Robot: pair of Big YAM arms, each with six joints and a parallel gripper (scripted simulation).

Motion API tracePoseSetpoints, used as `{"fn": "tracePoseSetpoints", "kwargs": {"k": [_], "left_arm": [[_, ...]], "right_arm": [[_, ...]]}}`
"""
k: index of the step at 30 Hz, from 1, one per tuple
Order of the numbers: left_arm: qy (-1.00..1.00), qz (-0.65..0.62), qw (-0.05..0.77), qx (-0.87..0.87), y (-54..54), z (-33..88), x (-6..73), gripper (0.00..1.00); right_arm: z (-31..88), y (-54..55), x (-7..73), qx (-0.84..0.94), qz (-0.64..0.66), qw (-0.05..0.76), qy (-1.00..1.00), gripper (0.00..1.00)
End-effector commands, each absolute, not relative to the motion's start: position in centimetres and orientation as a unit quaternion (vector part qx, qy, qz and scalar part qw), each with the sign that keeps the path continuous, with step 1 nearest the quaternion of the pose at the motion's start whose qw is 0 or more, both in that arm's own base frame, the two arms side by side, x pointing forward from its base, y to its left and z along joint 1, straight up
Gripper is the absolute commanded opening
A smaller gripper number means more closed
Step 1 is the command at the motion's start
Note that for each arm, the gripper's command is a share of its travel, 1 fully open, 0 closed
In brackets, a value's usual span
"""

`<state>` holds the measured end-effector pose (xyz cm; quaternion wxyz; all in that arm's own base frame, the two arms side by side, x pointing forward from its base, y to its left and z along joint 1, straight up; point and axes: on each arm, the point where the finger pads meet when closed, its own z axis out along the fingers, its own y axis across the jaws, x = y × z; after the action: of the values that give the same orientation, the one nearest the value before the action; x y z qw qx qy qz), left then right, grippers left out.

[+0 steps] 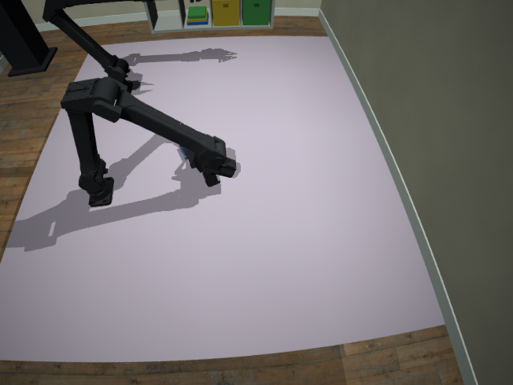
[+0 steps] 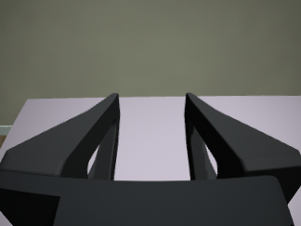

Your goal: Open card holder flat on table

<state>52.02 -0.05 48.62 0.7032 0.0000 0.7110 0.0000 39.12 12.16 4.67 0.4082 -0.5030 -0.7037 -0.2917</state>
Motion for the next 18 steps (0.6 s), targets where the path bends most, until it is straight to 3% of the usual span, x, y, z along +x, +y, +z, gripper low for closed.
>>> {"fn": "tracePoseSetpoints", "kwargs": {"k": [1,9,10,18], "left_arm": [[0.693,0.000,0.721,0.000,0.0,51.4,51.8,0.36],[0.693,0.000,0.721,0.000,0.0,51.4,51.8,0.36],[0.693,0.000,0.721,0.000,0.0,51.4,51.8,0.36],[0.693,0.000,0.721,0.000,0.0,51.4,51.8,0.36]], "right_arm": [[5.8,12.9,39.5,-0.503,-0.298,0.394,-0.709,0.36],[6.5,12.3,41.2,-0.501,-0.310,0.377,-0.715,0.36],[6.5,12.3,41.1,-0.502,-0.310,0.377,-0.714,0.21],[6.9,13.1,40.3,-0.501,-0.299,0.393,-0.711,0.21]]}}
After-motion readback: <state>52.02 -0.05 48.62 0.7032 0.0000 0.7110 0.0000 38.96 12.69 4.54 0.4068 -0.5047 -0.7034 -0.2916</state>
